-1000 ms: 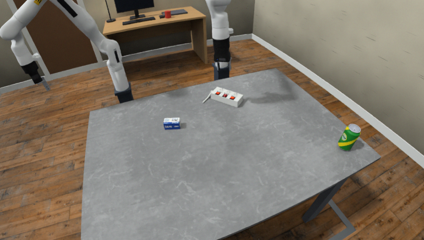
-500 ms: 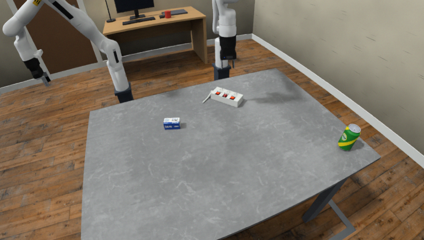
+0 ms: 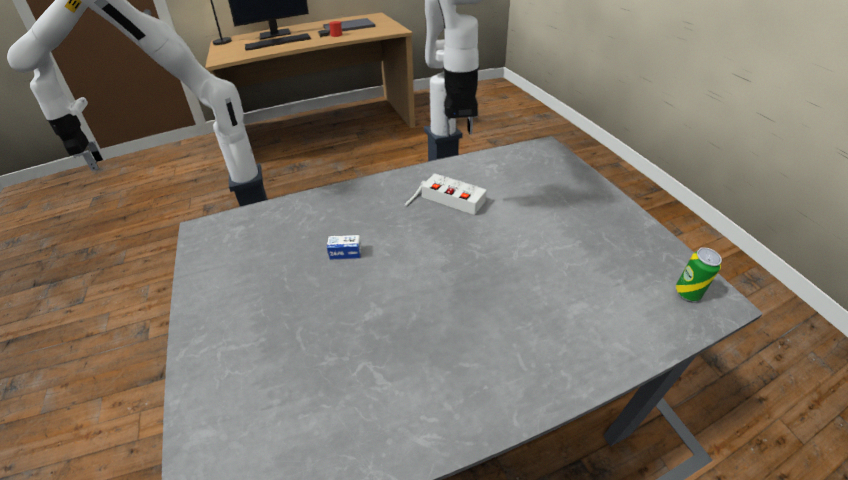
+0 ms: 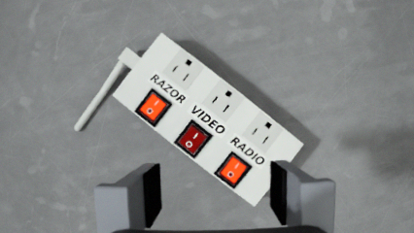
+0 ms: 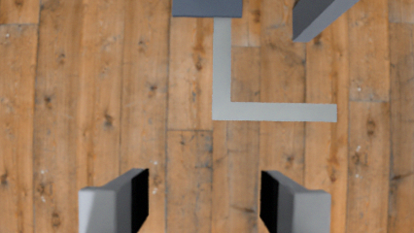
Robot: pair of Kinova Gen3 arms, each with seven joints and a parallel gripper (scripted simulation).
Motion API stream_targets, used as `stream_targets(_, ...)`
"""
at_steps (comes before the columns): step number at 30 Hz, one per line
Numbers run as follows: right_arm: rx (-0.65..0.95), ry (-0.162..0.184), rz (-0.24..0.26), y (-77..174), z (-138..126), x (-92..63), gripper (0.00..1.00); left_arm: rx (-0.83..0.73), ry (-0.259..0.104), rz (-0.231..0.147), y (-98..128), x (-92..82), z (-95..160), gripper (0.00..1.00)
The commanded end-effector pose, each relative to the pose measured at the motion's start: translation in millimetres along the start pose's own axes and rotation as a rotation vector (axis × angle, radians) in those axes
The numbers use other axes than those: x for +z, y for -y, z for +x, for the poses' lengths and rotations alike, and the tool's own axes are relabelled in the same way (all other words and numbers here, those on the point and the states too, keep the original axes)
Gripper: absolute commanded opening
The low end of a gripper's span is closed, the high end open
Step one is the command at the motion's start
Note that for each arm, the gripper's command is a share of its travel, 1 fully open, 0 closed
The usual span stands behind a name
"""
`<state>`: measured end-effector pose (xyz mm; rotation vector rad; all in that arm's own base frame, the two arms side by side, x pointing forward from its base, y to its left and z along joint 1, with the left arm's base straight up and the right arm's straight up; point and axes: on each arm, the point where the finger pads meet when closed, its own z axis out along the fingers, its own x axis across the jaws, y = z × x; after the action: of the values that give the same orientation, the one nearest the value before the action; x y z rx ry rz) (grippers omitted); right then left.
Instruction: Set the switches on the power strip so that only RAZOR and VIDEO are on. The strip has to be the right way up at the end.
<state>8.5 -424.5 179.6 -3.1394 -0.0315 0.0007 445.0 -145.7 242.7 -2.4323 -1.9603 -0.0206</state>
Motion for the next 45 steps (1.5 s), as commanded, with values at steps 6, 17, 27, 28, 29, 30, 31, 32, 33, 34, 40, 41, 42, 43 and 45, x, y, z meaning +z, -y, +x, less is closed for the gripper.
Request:
stream_targets(6,0.0,0.0,-0.002,-0.5,-0.1,-0.8,1.0,-0.025,0.001,-0.003,-1.3,-1.9,1.5,1.0)
stream_targets(17,0.0,0.0,-0.002,-0.5,-0.1,-0.8,1.0,-0.055,0.001,-0.005,-2.7,-2.9,3.1,1.0)
stream_targets(27,0.0,0.0,-0.002,-0.5,-0.1,-0.8,1.0,-0.055,0.001,-0.005,-2.7,-2.9,3.1,1.0)
stream_targets(28,0.0,0.0,-0.002,-0.5,-0.1,-0.8,1.0,-0.055,0.001,-0.005,-2.7,-2.9,3.1,1.0)
stream_targets(29,0.0,0.0,-0.002,-0.5,-0.1,-0.8,1.0,-0.055,0.001,-0.005,-2.7,-2.9,3.1,1.0)
stream_targets(30,0.0,0.0,-0.002,-0.5,-0.1,-0.8,1.0,-0.055,0.001,-0.005,-2.7,-2.9,3.1,1.0)
stream_targets(31,0.0,0.0,-0.002,-0.5,-0.1,-0.8,1.0,-0.055,0.001,-0.005,-2.7,-2.9,3.1,1.0)
stream_targets(32,0.0,0.0,-0.002,-0.5,-0.1,-0.8,1.0,-0.055,0.001,-0.005,-2.7,-2.9,3.1,1.0)
stream_targets(33,0.0,0.0,-0.002,-0.5,-0.1,-0.8,1.0,-0.055,0.001,-0.005,-2.7,-2.9,3.1,1.0)
stream_targets(34,0.0,0.0,-0.002,-0.5,-0.1,-0.8,1.0,-0.055,0.001,-0.005,-2.7,-2.9,3.1,1.0)
stream_targets(40,0.0,0.0,-0.002,-0.5,-0.1,-0.8,1.0,-0.055,0.001,-0.005,-2.7,-2.9,3.1,1.0)
stream_targets(41,0.0,0.0,-0.002,-0.5,-0.1,-0.8,1.0,-0.055,0.001,-0.005,-2.7,-2.9,3.1,1.0)
stream_targets(42,0.0,0.0,-0.002,-0.5,-0.1,-0.8,1.0,-0.055,0.001,-0.005,-2.7,-2.9,3.1,1.0)
stream_targets(43,0.0,0.0,-0.002,-0.5,-0.1,-0.8,1.0,-0.055,0.001,-0.005,-2.7,-2.9,3.1,1.0)
stream_targets(45,0.0,0.0,-0.002,-0.5,-0.1,-0.8,1.0,-0.055,0.001,-0.005,-2.7,-2.9,3.1,1.0)
